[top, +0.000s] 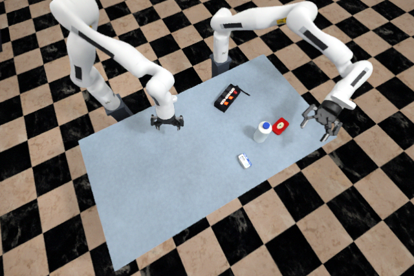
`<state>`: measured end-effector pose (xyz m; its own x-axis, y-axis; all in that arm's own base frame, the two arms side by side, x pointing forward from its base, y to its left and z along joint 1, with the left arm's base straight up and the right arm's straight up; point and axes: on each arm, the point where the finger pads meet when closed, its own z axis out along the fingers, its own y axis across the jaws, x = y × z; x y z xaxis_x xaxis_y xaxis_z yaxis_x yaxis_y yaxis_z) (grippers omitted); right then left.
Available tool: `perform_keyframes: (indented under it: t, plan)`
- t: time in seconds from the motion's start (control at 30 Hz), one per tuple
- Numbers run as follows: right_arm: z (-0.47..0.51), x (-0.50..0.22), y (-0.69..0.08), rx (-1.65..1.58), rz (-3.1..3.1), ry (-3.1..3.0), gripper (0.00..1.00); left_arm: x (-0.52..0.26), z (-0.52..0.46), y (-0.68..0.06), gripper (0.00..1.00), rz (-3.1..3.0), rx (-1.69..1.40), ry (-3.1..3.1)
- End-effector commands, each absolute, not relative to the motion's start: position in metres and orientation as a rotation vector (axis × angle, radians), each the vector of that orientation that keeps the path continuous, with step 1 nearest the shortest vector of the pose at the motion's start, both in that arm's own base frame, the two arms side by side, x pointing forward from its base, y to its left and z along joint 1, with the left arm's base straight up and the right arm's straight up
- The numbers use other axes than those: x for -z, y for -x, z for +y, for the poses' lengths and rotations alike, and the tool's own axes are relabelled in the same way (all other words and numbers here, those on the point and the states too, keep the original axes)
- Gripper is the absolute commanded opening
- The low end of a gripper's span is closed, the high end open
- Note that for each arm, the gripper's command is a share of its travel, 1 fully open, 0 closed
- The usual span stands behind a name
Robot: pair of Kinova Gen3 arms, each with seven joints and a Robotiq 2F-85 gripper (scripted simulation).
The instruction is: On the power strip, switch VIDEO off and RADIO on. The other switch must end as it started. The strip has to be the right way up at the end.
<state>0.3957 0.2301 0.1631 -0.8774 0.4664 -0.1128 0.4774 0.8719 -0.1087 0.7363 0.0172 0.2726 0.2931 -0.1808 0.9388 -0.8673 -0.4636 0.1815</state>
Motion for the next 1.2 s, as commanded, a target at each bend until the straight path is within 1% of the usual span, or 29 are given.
perform_keyframes:
  t: [0.0, 1.17]
  plan:
    - [0.23, -0.164, -0.396, 0.202, 2.958, -0.747, 1.0, -0.274, 0.017, -0.736, 1.0, -0.943, -1.207, -1.839]
    - [0.219, -0.164, -0.402, 0.202, 2.957, -0.77, 1.0, -0.274, 0.017, -0.736, 1.0, -0.943, -1.207, -1.839]
